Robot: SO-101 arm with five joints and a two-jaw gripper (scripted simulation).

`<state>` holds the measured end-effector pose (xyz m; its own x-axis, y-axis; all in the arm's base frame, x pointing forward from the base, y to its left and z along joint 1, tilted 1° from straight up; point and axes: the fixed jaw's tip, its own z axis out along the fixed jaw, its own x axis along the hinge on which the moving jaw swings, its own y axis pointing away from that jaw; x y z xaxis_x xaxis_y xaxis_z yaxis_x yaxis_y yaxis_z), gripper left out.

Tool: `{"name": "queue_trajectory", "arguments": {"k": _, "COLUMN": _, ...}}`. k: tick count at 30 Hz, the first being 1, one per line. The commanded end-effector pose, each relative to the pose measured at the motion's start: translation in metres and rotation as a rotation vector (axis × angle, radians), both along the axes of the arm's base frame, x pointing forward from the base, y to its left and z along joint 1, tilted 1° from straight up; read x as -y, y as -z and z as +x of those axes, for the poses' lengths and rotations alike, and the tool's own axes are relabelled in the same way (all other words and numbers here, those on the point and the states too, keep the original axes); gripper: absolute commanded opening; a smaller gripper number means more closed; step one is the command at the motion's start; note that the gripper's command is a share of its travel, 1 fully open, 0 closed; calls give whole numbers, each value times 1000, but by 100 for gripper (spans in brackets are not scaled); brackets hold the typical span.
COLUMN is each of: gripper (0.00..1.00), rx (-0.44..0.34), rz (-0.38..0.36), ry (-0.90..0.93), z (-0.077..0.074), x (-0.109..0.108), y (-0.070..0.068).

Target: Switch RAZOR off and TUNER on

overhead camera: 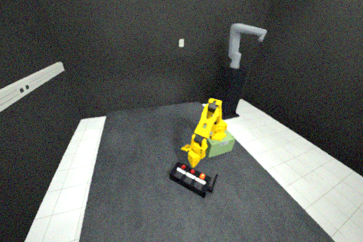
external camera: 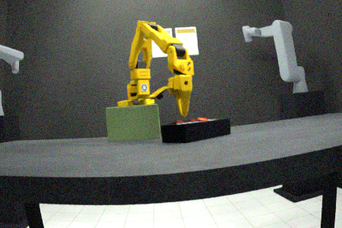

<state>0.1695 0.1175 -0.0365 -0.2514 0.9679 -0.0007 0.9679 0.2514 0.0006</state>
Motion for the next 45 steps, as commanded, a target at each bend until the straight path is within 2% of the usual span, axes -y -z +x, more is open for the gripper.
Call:
{"name": "queue_trajectory", "arguments": {"k": 1, "gripper": 0, "rx": 9, "rz": 7, "ry": 66, "z": 8, "x": 10, "y": -5}}
{"name": "queue_trajectory", "arguments": {"k": 7, "gripper": 0, "rx": 9, "rz": 7, "ry": 158, "z": 16, "x": 27, "y": -8}}
{"name": "queue_trajectory", "arguments": {"k": 14, "gripper": 0, "rx": 9, "rz": 5, "ry": 389, "z": 29, "x": 73, "y": -17}}
{"name": "queue_trajectory", "arguments": {"k": 20, "gripper": 0, "rx": 9, "rz": 4, "ry": 629, "z": 30, "x": 121, "y": -25}}
{"name": "queue_trajectory", "arguments": {"k": 22, "gripper": 0, "rx": 9, "rz": 4, "ry": 629, "z": 30, "x": 121, "y": -25}}
{"name": "queue_trajectory", "arguments": {"k": 29, "gripper": 0, "rx": 9, "rz": 2, "ry": 906, "z": 17, "x": 174, "y": -34}}
{"name": "queue_trajectory", "arguments": {"k": 34, "gripper": 0, "rx": 9, "rz": 2, "ry": 1071, "z": 2, "x": 203, "y": -39}}
{"name": "queue_trajectory", "arguments": {"k": 37, "gripper": 0, "rx": 9, "rz": 1, "ry": 1149, "z": -7, "x": 215, "y": -41}}
{"name": "queue_trajectory", "arguments": {"k": 39, "gripper": 0, "rx": 9, "rz": 1, "ry": 1149, "z": -7, "x": 215, "y": -41}}
{"name": "queue_trajectory", "arguments": {"k": 45, "gripper": 0, "rx": 9, "rz": 1, "ry": 1250, "z": -19, "x": 230, "y": -44}}
